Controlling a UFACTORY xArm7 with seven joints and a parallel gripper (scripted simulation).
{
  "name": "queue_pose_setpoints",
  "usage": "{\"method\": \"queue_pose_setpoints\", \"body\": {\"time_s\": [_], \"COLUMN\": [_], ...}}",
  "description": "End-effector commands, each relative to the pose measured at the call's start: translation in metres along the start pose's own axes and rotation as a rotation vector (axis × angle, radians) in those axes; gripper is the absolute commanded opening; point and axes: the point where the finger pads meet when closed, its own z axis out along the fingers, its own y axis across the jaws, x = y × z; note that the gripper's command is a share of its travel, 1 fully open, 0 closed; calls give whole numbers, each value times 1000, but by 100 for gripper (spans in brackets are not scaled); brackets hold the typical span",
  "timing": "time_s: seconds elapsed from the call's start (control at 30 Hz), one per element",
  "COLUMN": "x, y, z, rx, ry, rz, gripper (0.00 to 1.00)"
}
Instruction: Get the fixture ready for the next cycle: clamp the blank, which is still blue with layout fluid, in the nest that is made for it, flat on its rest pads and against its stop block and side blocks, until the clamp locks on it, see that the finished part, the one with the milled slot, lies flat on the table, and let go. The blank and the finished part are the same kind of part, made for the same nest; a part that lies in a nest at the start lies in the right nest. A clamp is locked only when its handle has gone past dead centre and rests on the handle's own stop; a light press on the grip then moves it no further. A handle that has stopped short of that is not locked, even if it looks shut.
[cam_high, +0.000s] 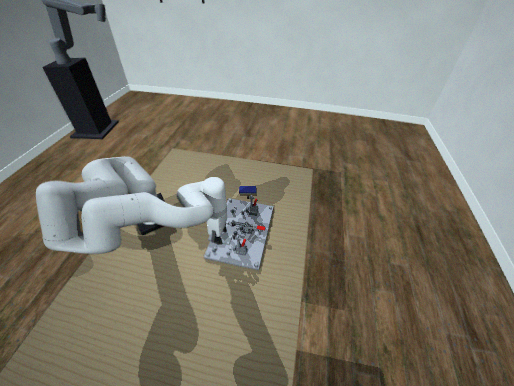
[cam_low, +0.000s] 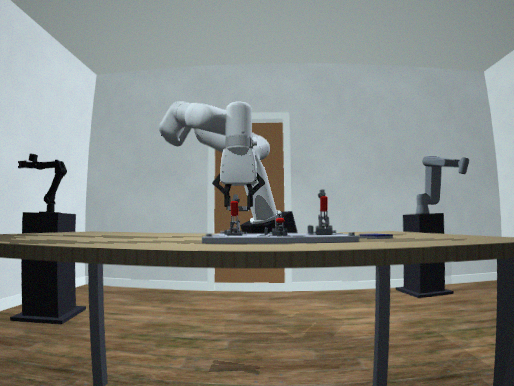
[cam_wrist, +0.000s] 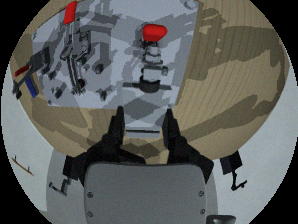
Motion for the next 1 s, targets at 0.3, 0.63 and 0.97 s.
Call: {"method": "queue_pose_setpoints", "body": {"time_s": [0.3, 0.63, 0.97], "x": [-2, -2, -2], "y": [0, 0, 3], "z": [-11, -11, -11], "rx": [0, 0, 0], "ry": [3, 3, 3], "rz": [0, 0, 0], "gripper": [0, 0, 0]}}
